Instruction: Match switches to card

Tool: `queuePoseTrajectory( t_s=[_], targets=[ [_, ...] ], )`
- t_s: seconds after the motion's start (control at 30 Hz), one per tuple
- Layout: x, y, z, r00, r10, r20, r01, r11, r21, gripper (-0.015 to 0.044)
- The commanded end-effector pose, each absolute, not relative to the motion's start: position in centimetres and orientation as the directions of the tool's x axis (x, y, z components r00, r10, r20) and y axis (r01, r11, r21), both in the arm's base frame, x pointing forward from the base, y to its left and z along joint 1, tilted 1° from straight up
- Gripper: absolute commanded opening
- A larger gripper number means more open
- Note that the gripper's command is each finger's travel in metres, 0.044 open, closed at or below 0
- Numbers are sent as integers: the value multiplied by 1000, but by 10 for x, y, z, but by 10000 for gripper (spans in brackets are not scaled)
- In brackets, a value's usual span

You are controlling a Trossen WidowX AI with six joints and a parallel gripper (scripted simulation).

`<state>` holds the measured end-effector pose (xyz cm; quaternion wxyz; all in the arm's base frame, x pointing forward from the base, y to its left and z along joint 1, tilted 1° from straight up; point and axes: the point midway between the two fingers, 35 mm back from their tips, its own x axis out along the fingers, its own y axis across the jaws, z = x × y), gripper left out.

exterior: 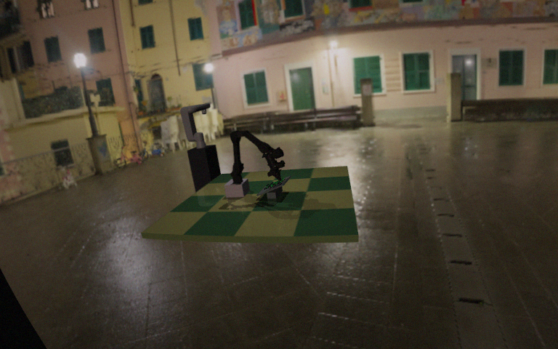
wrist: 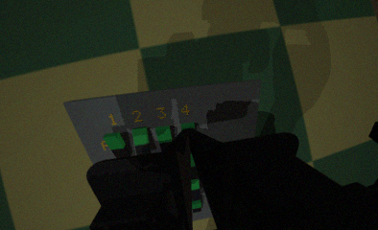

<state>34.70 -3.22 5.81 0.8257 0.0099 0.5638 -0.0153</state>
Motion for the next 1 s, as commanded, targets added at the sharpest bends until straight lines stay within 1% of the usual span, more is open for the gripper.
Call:
queuePoseTrajectory(
  t_s=[0.0,0.97],
  targets=[
    [347,-33,57,364,-20,-931,36,999,-8,0],
    [349,-33,54,364,-20,-931,36,999,-8,0]
  ],
)
